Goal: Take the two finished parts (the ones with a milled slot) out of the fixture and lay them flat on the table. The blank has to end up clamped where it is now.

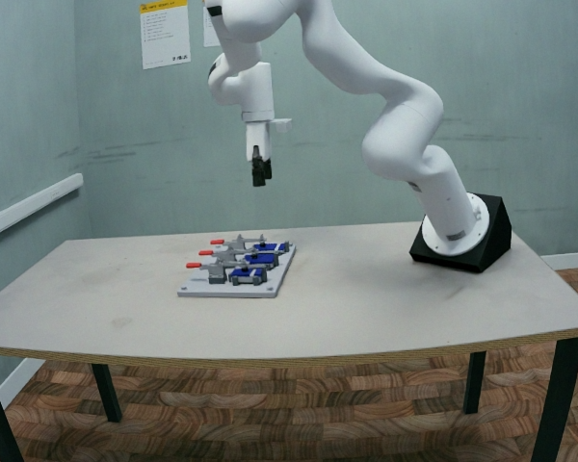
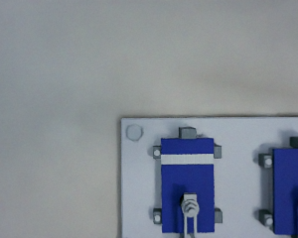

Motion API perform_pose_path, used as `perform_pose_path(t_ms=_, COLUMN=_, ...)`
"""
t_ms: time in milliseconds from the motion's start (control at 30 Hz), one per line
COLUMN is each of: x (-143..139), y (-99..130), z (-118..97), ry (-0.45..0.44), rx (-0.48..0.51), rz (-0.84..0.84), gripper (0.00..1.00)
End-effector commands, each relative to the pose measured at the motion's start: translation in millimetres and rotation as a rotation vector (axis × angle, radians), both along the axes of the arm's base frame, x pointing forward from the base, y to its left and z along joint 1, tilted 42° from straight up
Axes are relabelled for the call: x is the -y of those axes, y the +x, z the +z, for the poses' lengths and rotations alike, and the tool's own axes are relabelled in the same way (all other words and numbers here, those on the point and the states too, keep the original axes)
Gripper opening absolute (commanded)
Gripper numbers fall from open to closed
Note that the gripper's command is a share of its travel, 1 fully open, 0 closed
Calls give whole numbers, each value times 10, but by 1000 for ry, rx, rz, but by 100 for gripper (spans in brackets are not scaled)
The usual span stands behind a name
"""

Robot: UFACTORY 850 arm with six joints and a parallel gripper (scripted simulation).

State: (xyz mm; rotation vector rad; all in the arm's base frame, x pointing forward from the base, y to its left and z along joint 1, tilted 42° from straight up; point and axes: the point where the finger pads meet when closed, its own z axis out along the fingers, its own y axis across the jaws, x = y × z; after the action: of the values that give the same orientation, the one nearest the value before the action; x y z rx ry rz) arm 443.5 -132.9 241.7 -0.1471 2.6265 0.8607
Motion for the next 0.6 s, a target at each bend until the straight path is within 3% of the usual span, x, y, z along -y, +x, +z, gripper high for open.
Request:
perform_pose_path(t_ms=0, x=6, y=4, z=6, ry=-1, rx=1, rz=-1, gripper=100)
perform_pose_path(t_ms=33, x=6, y=4, z=6, ry=-1, rx=1, rz=-1, gripper=48)
perform_pose_path(t_ms=567, x=6, y=4, z=6, ry=-1, rx=1, rz=-1, gripper=48)
